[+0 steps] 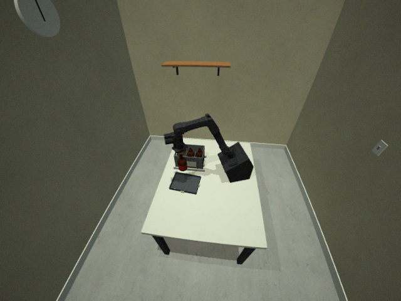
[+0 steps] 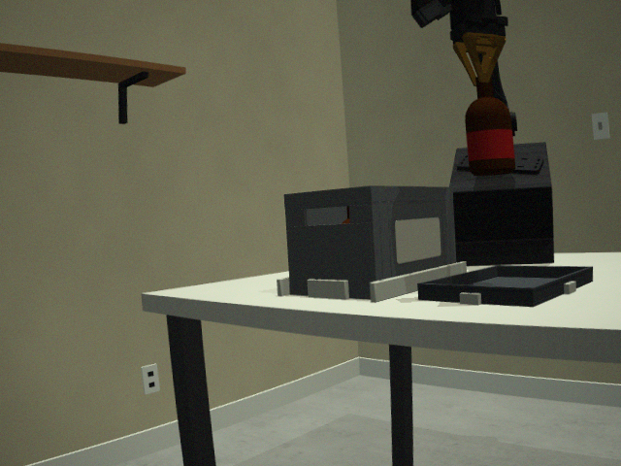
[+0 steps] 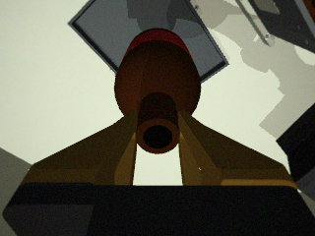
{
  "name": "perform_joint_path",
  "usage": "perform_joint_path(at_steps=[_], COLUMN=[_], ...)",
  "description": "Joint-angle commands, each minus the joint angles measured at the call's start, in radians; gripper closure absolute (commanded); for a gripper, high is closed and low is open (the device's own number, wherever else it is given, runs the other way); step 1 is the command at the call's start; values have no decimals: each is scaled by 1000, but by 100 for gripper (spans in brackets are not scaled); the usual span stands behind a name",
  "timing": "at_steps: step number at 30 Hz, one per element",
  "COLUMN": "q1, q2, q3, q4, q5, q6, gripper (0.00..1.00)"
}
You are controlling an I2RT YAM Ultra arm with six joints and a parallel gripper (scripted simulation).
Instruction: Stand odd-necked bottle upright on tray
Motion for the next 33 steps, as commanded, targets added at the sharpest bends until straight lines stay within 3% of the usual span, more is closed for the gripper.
perform_joint_path(at_steps=[1,33], q1=[22,106], q2=[-60,-53], q3=[17,28], q4=[-16,-24], q5=[35,81], q6=[29,101], gripper=[100,100])
